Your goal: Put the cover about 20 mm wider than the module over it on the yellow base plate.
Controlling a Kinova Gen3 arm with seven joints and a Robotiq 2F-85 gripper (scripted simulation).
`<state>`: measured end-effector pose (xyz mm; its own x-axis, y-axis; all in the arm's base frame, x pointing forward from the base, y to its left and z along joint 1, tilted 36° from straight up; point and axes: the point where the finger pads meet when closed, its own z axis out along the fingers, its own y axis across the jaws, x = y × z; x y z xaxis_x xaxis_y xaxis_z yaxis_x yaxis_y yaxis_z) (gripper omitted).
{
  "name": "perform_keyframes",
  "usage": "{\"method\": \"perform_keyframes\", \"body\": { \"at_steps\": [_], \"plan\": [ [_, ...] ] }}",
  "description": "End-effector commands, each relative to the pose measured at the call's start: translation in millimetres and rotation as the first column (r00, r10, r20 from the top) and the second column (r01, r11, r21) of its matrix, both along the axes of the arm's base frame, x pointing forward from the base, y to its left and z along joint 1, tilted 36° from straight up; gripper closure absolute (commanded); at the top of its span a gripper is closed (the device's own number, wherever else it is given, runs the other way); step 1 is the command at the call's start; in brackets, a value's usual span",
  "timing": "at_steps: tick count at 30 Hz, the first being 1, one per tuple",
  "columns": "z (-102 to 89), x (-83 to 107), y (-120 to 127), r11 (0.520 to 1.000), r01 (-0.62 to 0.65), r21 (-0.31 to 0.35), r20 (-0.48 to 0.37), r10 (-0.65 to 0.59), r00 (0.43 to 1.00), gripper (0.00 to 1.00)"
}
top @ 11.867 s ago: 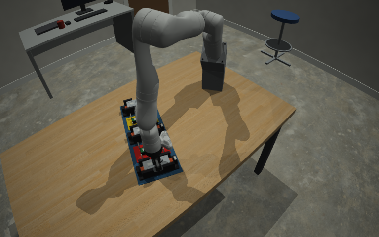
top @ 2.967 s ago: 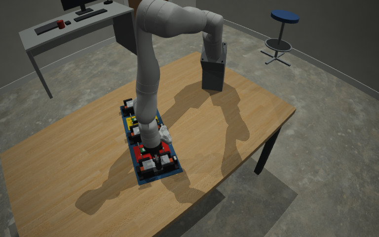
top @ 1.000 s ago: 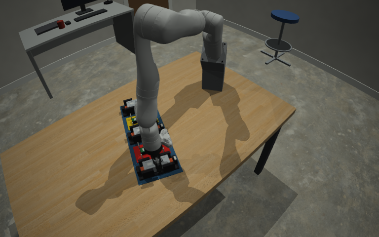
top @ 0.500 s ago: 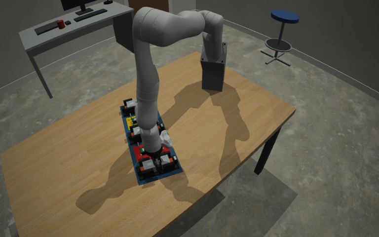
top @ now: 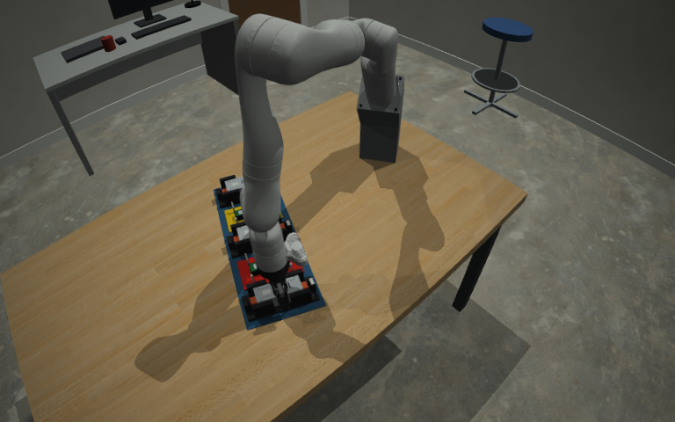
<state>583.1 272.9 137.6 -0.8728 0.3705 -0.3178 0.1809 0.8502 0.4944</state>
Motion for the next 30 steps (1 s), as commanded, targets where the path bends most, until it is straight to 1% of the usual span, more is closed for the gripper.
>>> {"method": "perform_keyframes", "body": {
  "at_steps": [1, 8, 9, 30],
  "plan": [
    [1.4, 3.9, -1.0, 1.0, -0.003, -0.003, 0.009, 0.003, 1.0, 0.0],
    [1.4, 3.9, -1.0, 1.0, -0.003, -0.003, 0.009, 0.003, 1.0, 0.0],
    [1.1, 1.4, 0.0, 1.0, 0.001, 0.001, 0.003, -0.001, 1.0, 0.3],
    [1.1, 1.4, 0.0, 1.0, 0.001, 0.001, 0.003, -0.001, 1.0, 0.3]
  ]
}}
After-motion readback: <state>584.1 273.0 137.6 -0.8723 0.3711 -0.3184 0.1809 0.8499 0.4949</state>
